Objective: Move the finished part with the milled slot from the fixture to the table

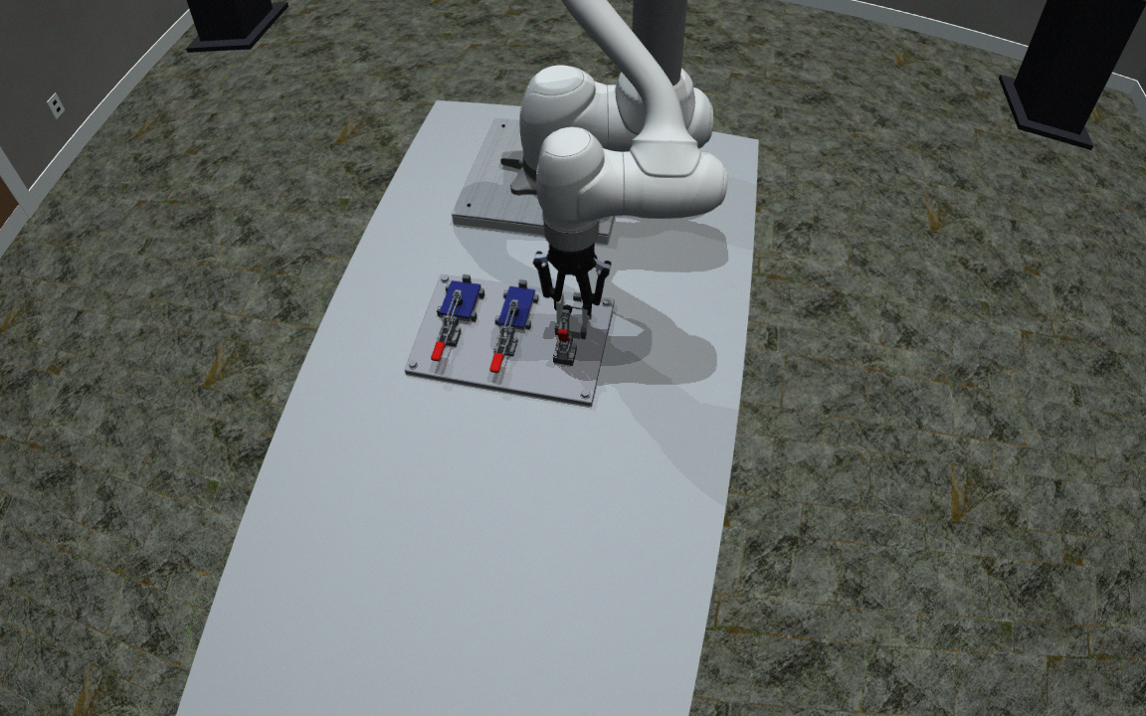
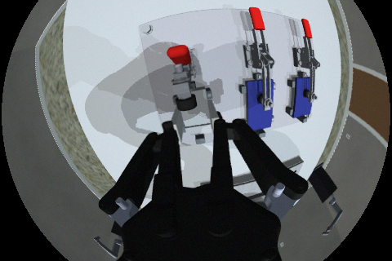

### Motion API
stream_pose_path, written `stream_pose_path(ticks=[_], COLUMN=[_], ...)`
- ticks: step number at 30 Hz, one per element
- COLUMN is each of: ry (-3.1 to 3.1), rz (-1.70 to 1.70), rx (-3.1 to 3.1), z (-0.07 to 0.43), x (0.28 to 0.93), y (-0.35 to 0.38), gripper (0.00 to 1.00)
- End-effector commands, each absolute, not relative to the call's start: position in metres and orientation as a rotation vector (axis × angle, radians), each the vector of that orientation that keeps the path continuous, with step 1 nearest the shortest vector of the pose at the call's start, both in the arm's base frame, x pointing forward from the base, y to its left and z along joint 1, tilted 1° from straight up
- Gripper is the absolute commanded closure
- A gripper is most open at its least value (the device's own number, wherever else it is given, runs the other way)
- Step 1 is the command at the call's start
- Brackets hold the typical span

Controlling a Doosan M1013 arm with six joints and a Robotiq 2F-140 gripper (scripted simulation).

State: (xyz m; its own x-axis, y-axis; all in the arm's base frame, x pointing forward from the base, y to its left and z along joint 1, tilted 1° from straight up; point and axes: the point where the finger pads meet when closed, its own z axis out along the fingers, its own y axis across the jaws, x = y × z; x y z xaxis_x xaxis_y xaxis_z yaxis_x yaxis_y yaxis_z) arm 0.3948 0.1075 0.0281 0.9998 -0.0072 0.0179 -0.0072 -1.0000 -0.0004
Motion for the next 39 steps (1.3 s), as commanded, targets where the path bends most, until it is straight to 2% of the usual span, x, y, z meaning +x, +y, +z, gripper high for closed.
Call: stream_pose_path(ticks=[1,39], ry=[0.011,0.011], rz=[-0.028,-0.027], rx=[-3.141,-3.141], z=[0.0280,0.0335], x=[0.3946,0.3944], y=[0.1075,0.1075], gripper=[1.00,1.00])
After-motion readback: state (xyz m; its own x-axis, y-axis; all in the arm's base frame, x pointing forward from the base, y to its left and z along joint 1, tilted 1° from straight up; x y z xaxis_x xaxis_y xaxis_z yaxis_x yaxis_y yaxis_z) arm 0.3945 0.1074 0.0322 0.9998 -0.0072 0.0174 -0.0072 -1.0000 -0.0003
